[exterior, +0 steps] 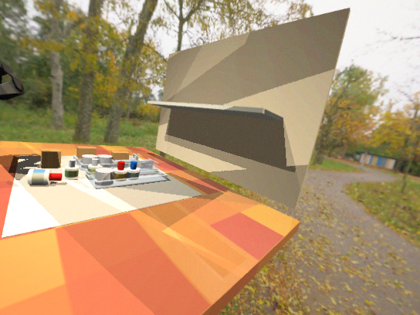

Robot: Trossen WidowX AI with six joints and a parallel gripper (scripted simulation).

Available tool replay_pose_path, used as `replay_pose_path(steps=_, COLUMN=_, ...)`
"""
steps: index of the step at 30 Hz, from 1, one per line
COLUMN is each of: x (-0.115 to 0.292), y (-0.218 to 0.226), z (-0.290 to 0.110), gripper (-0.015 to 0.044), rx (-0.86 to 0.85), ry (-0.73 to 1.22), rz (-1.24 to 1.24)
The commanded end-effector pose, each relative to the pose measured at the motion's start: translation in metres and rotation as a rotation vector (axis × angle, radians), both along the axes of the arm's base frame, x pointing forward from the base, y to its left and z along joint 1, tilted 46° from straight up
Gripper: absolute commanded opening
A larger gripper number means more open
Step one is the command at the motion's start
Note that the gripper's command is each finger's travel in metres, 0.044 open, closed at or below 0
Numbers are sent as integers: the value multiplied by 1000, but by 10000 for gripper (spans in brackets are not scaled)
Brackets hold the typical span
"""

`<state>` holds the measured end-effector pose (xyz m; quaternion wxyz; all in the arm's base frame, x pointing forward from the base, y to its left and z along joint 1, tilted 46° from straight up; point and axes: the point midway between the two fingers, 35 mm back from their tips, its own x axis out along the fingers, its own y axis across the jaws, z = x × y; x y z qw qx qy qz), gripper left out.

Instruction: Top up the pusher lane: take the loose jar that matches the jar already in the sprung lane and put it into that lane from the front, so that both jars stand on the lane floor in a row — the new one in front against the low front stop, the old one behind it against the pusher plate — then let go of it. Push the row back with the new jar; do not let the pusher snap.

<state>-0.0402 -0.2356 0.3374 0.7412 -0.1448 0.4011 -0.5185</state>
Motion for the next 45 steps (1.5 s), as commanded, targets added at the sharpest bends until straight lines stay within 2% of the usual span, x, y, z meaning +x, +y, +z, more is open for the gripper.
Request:
replay_pose_path(steps=1, x=1, y=-1, z=-1, gripper=426, rx=5, ry=-5, rz=8)
replay_pose_path(steps=5, x=35, y=-24, z=-27, gripper=440, rx=117, ry=-105, rz=155)
replay_pose_path(steps=11, x=111, y=-44, z=-77, gripper=440, rx=359, ry=-229, rz=395)
replay_pose_path(steps=19, x=213, y=-23, z=-146, gripper=440, rx=714, ry=-258, rz=617)
replay_pose_path(steps=26, x=293, y=45, z=-213, gripper=440, rx=1066, ry=-166, rz=810)
replay_pose_path(steps=31, x=327, y=114, z=-261, gripper=440, rx=1315, ry=-21, rz=900)
replay_pose_path(steps=36, x=334, y=190, z=-310, gripper=440, rx=1544, ry=195, rz=941)
replay_pose_path(steps=40, x=320, y=251, z=-345, gripper=440, rx=1697, ry=409, rz=938)
replay_pose_path(steps=45, x=310, y=275, z=-353, gripper=440, rx=1743, ry=494, rz=928)
